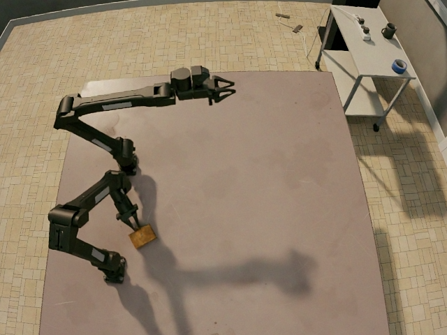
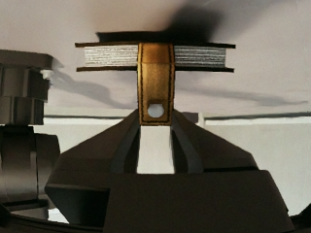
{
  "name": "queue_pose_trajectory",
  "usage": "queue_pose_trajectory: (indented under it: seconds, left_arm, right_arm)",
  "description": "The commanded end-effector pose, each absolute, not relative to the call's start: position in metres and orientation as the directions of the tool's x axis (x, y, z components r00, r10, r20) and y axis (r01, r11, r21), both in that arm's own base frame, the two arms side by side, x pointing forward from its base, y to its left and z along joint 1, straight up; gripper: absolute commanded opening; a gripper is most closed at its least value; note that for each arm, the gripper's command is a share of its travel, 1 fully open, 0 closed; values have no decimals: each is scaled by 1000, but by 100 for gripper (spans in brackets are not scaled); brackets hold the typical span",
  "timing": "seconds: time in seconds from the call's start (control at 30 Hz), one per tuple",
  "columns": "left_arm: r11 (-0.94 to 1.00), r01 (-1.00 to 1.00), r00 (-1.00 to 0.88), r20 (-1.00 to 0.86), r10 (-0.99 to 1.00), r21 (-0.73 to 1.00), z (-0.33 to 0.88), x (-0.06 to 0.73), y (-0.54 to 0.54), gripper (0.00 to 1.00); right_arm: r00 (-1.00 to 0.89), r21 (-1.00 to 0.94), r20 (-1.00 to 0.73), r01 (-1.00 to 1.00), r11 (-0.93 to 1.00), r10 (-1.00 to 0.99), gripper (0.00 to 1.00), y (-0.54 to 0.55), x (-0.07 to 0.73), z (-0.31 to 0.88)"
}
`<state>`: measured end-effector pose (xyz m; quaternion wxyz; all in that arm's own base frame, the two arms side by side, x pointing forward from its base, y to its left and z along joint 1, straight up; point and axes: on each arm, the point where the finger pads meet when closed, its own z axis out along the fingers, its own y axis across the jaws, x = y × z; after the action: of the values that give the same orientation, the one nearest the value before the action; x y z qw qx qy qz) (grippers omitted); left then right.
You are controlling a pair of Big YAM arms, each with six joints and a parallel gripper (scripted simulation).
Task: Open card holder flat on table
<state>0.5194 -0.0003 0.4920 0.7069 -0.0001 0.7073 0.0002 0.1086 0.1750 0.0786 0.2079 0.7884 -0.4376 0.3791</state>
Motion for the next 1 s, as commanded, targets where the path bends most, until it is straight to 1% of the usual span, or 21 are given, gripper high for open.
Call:
queue_pose_trajectory:
  seconds: [0.0, 0.97]
  left_arm:
    - [1000, 12, 36, -999, -11, -11, 510, 515, -7, 36]
    - [1000, 12, 36, -999, -11, -11, 510, 515, -7, 36]
  right_arm:
    - [336, 3, 779, -847, -532, -529, 21, 168, 112, 88]
    - [336, 5, 780, -847, -532, -528, 21, 150, 122, 108]
